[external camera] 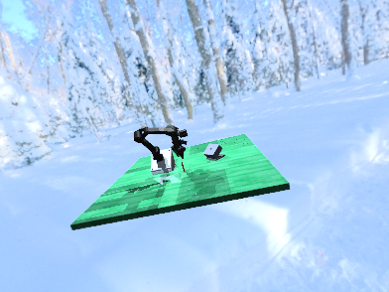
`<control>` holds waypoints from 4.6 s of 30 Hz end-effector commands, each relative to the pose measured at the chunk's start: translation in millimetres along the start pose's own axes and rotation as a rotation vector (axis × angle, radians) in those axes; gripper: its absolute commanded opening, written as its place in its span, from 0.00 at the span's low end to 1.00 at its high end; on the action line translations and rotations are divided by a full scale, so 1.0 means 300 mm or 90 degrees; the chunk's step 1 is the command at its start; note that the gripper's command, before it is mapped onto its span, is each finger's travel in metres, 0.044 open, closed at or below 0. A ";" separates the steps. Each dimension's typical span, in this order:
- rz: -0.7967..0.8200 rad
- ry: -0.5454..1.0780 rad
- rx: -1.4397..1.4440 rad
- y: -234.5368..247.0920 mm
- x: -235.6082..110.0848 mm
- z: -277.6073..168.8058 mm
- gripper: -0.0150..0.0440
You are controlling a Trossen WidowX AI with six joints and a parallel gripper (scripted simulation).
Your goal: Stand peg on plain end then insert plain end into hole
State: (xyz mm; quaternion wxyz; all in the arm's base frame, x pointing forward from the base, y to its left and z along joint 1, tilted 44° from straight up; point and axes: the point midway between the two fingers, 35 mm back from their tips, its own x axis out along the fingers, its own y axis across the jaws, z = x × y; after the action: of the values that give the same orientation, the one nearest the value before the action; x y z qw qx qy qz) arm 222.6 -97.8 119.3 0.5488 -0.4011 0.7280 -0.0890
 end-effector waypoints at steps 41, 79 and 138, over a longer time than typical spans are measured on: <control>-0.002 0.006 0.007 0.000 0.239 -0.007 1.00; 0.003 0.002 0.009 0.000 0.126 0.009 0.25; 0.019 -0.226 -0.161 -0.015 -0.136 0.420 0.25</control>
State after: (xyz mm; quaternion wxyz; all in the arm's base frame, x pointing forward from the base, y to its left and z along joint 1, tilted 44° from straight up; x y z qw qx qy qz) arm 329.8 -39.0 104.1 0.6113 -0.4596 0.6403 0.0719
